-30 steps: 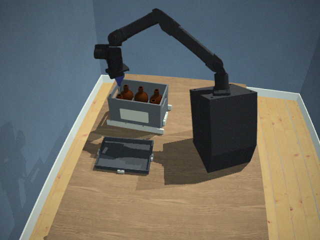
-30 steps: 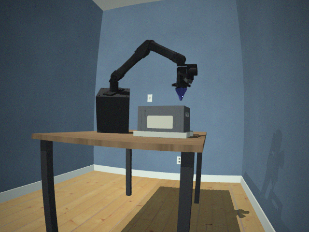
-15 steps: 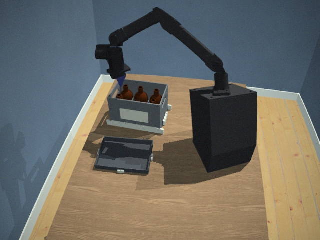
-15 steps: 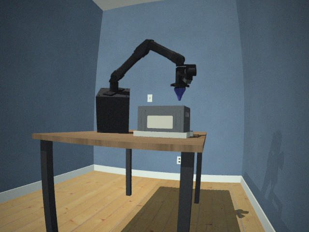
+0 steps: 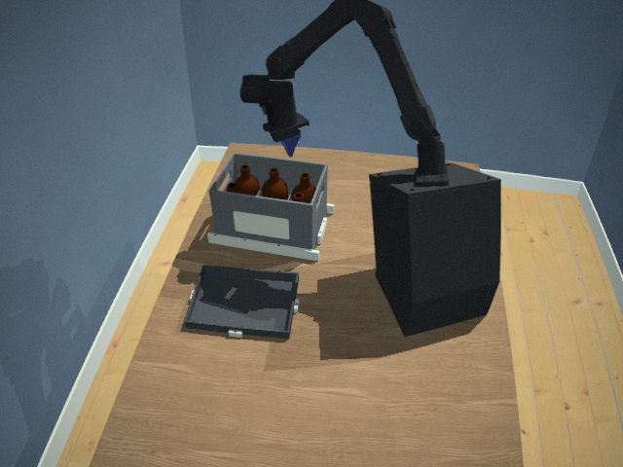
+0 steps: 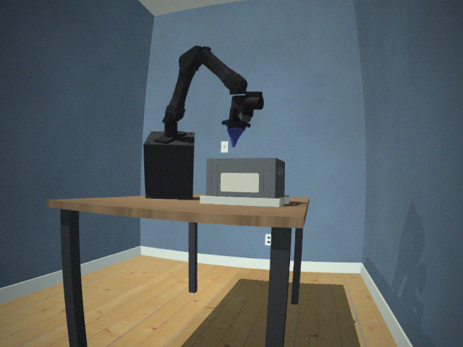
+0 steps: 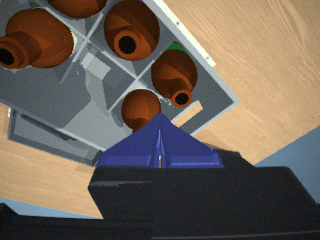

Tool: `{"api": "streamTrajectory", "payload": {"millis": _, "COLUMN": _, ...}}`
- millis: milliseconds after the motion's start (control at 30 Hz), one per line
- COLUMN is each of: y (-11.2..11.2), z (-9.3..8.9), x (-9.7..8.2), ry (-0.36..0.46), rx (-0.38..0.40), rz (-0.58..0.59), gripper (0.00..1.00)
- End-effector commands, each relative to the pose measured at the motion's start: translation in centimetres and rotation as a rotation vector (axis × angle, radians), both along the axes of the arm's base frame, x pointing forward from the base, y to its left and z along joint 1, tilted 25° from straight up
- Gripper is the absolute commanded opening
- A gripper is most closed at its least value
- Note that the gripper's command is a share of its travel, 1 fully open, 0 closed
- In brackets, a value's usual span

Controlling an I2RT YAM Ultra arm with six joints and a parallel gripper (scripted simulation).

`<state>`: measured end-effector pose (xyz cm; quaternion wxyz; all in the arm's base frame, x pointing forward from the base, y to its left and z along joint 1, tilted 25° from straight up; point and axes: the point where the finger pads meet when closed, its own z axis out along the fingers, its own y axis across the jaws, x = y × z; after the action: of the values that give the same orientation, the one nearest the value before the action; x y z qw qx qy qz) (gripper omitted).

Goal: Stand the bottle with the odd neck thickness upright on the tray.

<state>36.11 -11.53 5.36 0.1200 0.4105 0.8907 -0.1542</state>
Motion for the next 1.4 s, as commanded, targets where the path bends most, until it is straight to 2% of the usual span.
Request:
{"api": "streamTrajectory", "payload": {"millis": 0, "y": 0.1, "z": 1.0, "x": 0.9, "ry": -0.099, "rx": -0.008, "rz": 0.061, "gripper": 0.00}}
{"api": "streamTrajectory", "payload": {"millis": 133, "y": -0.6, "z": 0.3, "x": -2.3, "ry": -0.099, "rx": -0.010, "rz": 0.061, "gripper": 0.00}}
{"api": "streamTrajectory", "payload": {"millis": 267, "y": -0.9, "z": -0.1, "x": -3.7, "ry": -0.099, "rx": -0.011, "rz": 0.061, "gripper": 0.00}}
{"api": "streamTrajectory", "payload": {"millis": 333, "y": -0.3, "z": -0.1, "x": -3.6, "ry": -0.099, "rx": -0.010, "rz": 0.079, "gripper": 0.00}}
{"api": "streamTrajectory", "payload": {"millis": 367, "y": -0.5, "z": 1.0, "x": -2.4, "ry": -0.137, "rx": -0.019, "rz": 0.081, "gripper": 0.00}}
{"api": "streamTrajectory", "payload": {"millis": 1033, "y": -0.5, "z": 1.0, "x": -2.4, "ry": -0.137, "rx": -0.019, "rz": 0.081, "gripper": 0.00}}
{"api": "streamTrajectory", "payload": {"millis": 1067, "y": -0.7, "z": 0.3, "x": -2.5, "ry": -0.114, "rx": -0.024, "rz": 0.074, "gripper": 0.61}}
{"api": "streamTrajectory", "payload": {"millis": 1367, "y": -0.7, "z": 0.3, "x": -2.5, "ry": -0.114, "rx": -0.024, "rz": 0.074, "gripper": 0.61}}
